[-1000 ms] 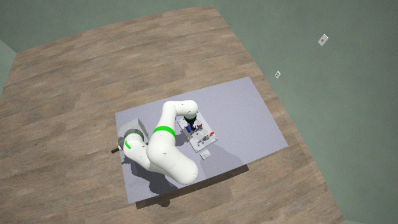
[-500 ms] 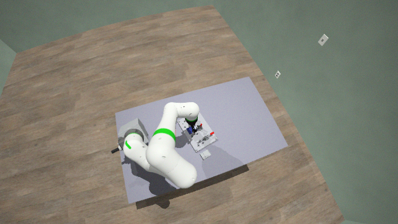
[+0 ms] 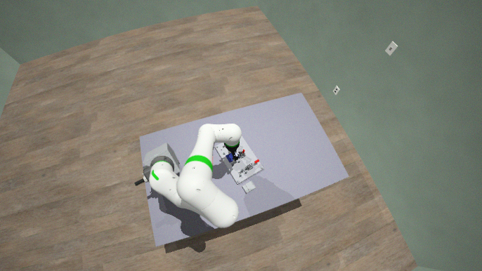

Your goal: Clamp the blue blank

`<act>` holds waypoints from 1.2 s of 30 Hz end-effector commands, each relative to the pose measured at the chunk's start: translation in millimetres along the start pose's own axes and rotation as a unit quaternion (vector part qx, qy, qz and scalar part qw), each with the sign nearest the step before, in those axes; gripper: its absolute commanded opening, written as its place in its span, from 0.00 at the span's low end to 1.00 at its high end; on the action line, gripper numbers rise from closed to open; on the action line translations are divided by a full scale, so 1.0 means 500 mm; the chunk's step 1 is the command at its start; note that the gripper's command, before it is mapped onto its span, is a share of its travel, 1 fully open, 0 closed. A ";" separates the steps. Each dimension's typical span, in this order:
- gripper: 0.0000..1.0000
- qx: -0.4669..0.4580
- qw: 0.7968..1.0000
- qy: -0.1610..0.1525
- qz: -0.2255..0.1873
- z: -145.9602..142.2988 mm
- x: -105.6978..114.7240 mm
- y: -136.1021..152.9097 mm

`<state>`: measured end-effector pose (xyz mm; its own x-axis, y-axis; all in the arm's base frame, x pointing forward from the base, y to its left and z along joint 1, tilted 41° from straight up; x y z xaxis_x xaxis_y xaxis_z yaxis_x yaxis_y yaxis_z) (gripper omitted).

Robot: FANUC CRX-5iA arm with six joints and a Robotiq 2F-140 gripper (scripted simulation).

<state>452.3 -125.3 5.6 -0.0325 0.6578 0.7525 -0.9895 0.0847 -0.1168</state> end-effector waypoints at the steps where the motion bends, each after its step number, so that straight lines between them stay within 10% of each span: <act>1: 0.00 0.000 1.000 0.000 0.000 0.000 0.000 0.000; 36: 0.00 0.000 1.000 0.000 0.000 -0.001 -0.060 -0.004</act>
<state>455.3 -145.1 -16.9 -0.0325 0.6578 0.7525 -0.9895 0.0847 -0.1168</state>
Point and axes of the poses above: the point where the finger pads meet when closed, its own x axis back along the fingers, its own z axis across the jaws, y = z × x, the point moved 6 cm from there along x, back along the fingers, and after that the axes turned 9 degrees about -x, right-handed, at the moved point
